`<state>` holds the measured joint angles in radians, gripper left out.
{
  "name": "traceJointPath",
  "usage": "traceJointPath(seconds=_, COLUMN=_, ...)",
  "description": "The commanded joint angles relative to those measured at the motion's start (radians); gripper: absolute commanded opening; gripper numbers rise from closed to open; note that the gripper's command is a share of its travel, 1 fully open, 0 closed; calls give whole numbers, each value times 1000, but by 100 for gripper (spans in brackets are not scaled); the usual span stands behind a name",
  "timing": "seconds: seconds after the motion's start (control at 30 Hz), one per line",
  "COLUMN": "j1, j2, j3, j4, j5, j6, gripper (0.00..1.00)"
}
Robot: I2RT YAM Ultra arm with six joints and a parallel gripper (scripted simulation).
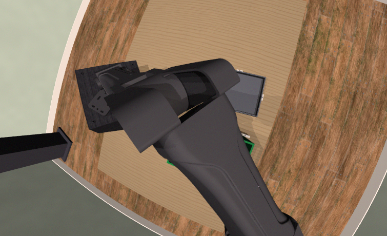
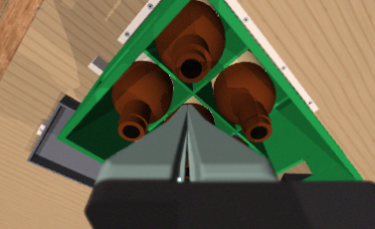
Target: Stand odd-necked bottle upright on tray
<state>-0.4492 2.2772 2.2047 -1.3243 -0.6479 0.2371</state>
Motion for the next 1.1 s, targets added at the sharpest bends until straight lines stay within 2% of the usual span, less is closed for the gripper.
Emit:
traceJointPath(seconds=0.0, j1=-34, j2=5, j3=29, j4=-11, j5=-4, j6=-7, gripper=0)
traceJointPath(seconds=0.2, j1=-32, j2=-11, j3=27, j4=-7, j5=-3, j6=-3, gripper=0)
traceJointPath(seconds=0.33, j1=54, j2=-137, j3=-126, j4=44, j5=17, j6=72, gripper=0)
traceJointPath(seconds=0.43, j1=84, j2=-201, j3=-200, j4=78, j5=21, j6=109, gripper=0)
traceJointPath(seconds=0.5, j1=84, j2=-201, j3=-200, j4=78, j5=21, j6=109, gripper=0)
traceJointPath(seconds=0.53, j1=109, j2=-248, j3=-250, j4=101, j5=28, j6=141, gripper=0)
traceJointPath(seconds=0.6, j1=133, j2=-291, j3=-297, j4=121, j5=33, j6=169, gripper=0)
traceJointPath(seconds=1.07, j1=116, j2=-308, j3=-320, j4=143, j5=39, j6=182, gripper=0)
